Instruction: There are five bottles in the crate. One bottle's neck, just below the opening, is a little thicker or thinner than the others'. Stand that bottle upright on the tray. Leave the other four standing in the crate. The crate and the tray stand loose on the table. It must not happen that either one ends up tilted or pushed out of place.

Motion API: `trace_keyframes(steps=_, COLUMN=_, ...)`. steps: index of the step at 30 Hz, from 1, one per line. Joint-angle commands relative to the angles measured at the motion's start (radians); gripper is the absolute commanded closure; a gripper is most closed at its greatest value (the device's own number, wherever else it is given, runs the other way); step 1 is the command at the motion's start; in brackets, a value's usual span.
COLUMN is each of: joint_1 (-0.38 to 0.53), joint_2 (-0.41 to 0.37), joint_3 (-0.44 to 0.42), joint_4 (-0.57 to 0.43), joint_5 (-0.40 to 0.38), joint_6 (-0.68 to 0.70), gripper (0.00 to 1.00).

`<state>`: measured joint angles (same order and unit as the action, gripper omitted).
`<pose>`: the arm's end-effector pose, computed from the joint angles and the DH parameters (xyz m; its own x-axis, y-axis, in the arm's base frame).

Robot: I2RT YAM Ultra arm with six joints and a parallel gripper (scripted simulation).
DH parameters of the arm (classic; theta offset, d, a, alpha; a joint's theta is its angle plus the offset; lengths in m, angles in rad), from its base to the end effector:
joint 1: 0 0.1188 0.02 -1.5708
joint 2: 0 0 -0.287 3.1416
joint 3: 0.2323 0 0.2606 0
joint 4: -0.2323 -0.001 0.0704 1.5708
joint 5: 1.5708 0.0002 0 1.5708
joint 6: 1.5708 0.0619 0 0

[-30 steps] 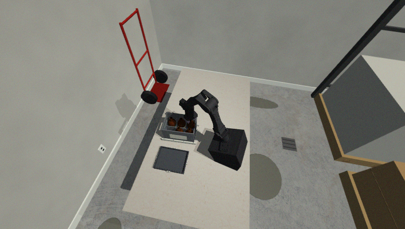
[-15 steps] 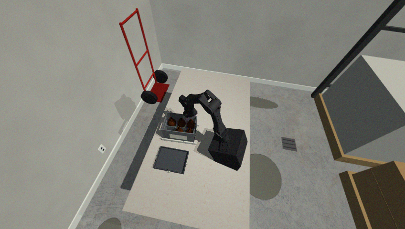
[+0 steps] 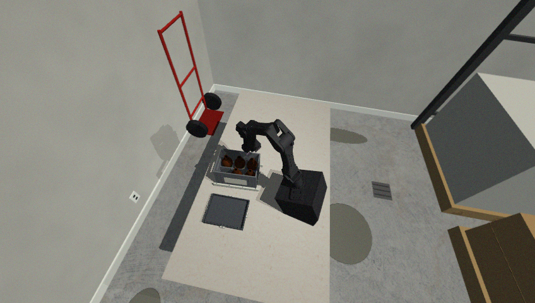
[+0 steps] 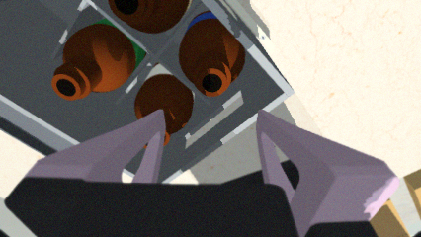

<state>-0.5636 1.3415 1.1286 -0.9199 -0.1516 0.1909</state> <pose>0.2346 -0.1360 0.2841 -0.6617 0.6401 -0.3905 0.6106 0.7623 0.2148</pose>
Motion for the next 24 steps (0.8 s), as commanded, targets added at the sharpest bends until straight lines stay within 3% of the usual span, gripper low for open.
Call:
trace_keyframes(steps=1, joint_1=-0.014, joint_2=-0.03, joint_3=0.037, joint_4=-0.041, joint_5=-0.004, joint_6=-0.012, gripper=0.39)
trace_keyframes(steps=18, joint_1=-0.013, joint_2=-0.025, joint_3=0.043, joint_4=-0.05, joint_5=-0.003, joint_6=-0.014, gripper=0.39)
trace_keyframes(steps=19, joint_1=-0.014, joint_2=-0.026, joint_3=0.043, joint_4=-0.025, joint_5=-0.003, joint_6=-0.012, gripper=1.0)
trace_keyframes(steps=24, joint_1=-0.014, joint_2=-0.026, joint_3=0.043, joint_4=-0.025, joint_5=-0.003, joint_6=-0.012, gripper=1.0)
